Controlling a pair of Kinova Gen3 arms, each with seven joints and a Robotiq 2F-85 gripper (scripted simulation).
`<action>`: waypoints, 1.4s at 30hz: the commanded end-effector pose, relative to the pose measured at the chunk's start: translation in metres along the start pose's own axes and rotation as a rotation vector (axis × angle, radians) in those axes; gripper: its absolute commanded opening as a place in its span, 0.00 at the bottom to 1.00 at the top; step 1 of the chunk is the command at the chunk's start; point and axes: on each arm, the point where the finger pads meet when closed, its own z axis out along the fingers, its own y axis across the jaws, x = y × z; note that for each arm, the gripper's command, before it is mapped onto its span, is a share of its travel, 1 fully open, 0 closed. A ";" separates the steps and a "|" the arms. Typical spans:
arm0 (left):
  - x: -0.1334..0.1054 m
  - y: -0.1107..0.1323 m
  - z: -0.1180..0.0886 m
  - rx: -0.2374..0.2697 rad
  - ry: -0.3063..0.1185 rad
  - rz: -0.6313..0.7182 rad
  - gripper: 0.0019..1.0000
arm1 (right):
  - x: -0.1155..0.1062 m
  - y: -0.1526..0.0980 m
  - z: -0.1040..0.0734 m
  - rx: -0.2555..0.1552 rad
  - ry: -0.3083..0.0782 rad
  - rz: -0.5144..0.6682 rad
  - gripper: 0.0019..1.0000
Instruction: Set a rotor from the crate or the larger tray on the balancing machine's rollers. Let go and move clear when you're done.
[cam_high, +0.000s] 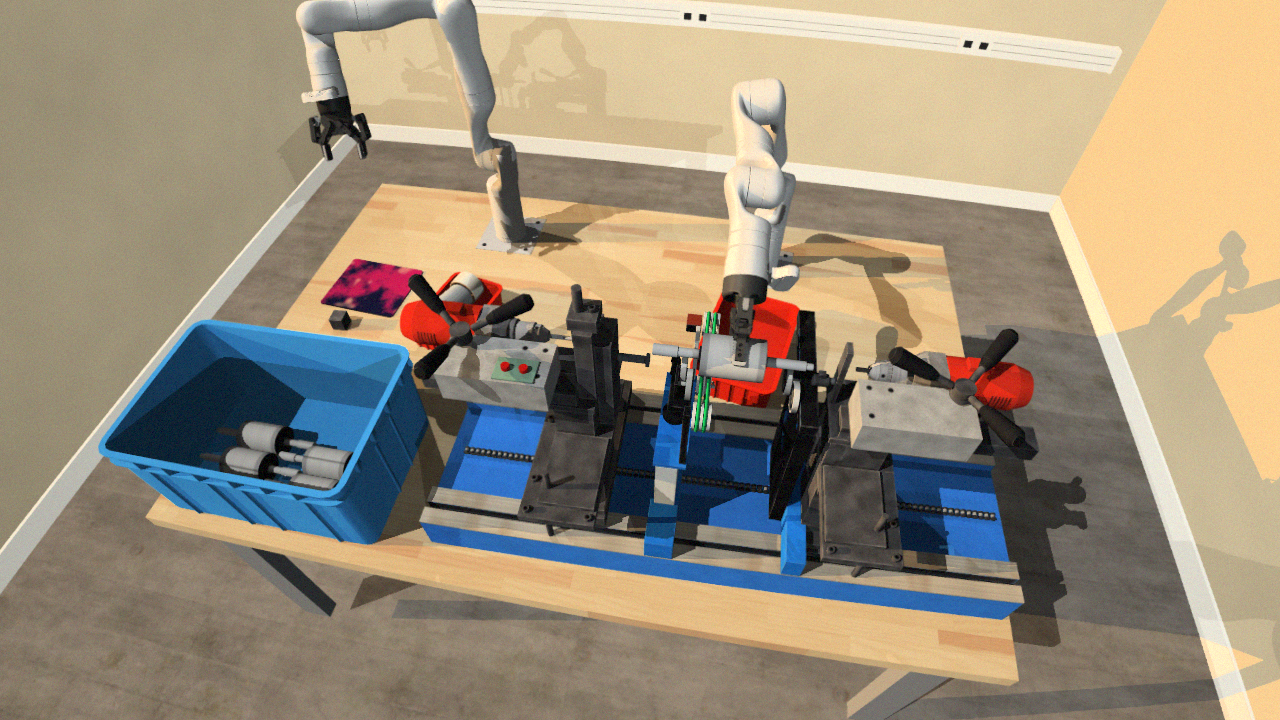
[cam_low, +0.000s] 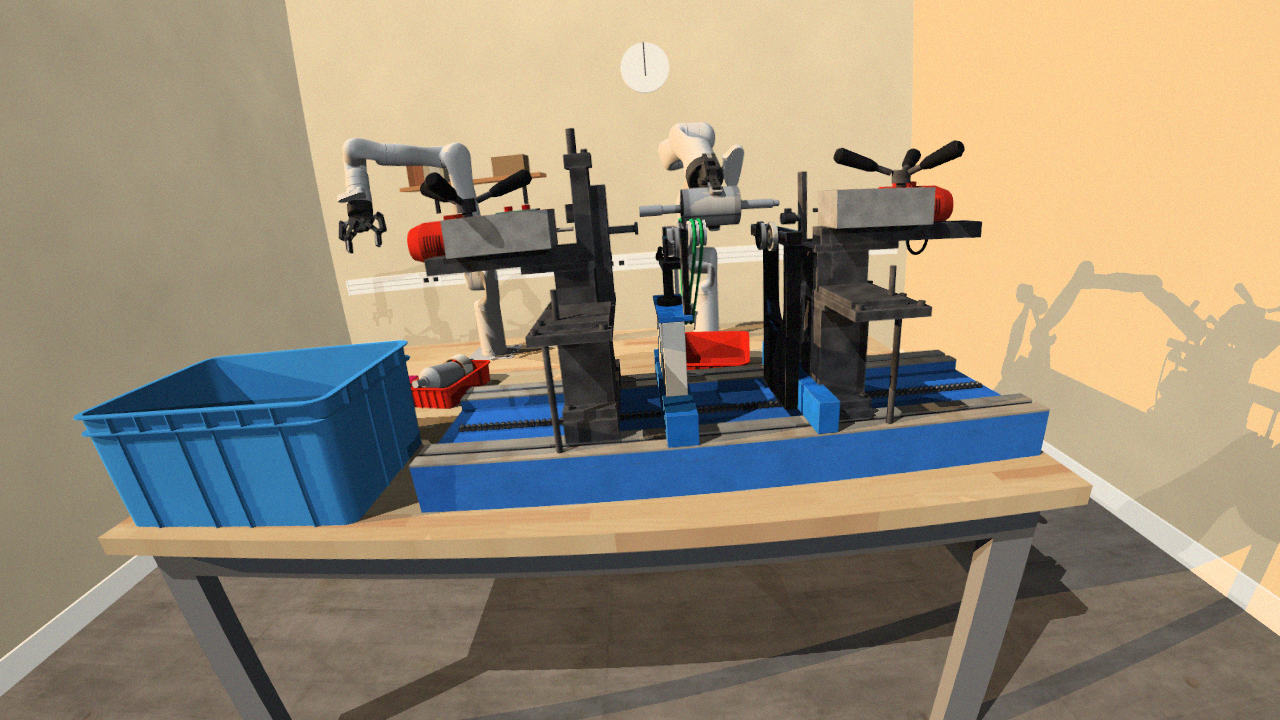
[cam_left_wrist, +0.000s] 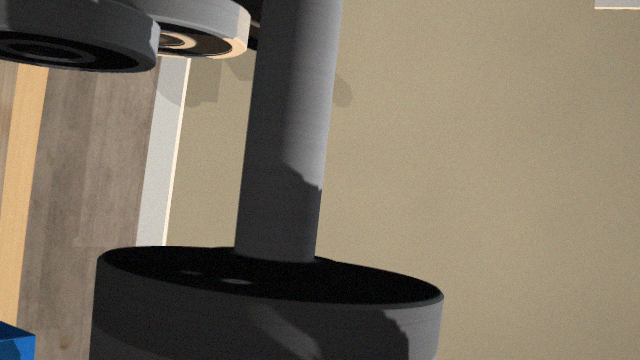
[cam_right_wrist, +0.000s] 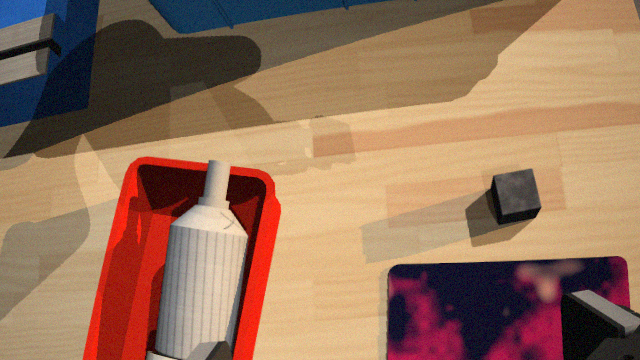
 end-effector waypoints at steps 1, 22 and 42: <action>0.000 0.002 -0.002 -0.005 0.000 0.000 0.10 | 0.000 0.000 -0.001 -0.001 0.001 0.000 1.00; 0.000 -0.001 0.000 -0.005 0.001 0.000 0.10 | 0.000 0.000 -0.001 -0.001 0.001 0.000 1.00; 0.000 -0.004 0.002 -0.005 0.002 0.000 0.10 | 0.000 0.000 -0.001 -0.001 0.001 0.000 1.00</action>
